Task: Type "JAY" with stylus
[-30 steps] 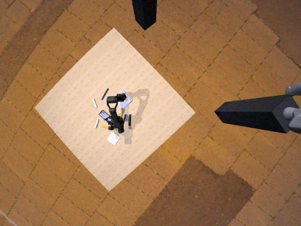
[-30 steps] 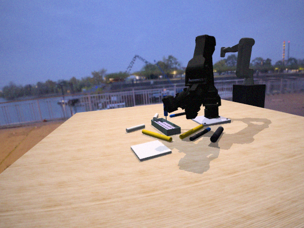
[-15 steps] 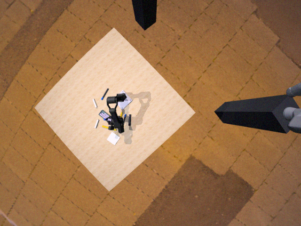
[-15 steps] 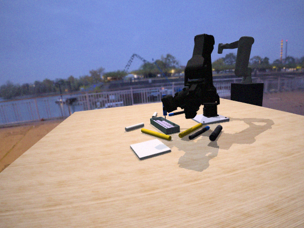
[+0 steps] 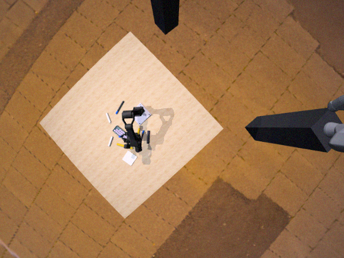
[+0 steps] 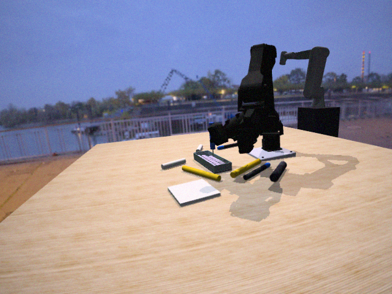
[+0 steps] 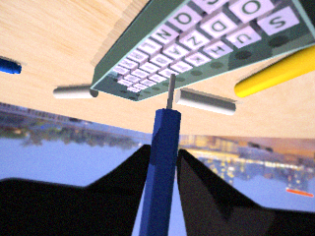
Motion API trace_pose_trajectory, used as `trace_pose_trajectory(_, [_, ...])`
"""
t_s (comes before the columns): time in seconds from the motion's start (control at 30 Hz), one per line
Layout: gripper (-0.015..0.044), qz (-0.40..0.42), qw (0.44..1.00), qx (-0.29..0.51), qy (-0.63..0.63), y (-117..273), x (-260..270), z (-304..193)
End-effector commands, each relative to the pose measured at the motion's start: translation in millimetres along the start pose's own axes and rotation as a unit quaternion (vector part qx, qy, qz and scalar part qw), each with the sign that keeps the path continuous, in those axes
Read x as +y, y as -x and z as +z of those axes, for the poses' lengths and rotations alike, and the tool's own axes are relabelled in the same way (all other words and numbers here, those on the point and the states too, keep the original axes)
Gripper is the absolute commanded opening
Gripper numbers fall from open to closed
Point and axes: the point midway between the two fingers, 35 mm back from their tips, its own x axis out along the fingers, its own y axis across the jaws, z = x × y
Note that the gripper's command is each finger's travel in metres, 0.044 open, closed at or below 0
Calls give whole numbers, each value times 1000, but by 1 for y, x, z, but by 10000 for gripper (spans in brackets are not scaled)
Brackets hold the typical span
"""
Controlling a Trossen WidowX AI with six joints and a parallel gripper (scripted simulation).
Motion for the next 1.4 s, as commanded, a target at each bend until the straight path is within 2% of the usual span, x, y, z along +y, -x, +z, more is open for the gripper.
trace_pose_trajectory(0.0, [81, 1, 1000, 0, 0, -1, -1, 3])
trace_pose_trajectory(1.37, [81, 1, 1000, 0, 0, -6, -1, 12])
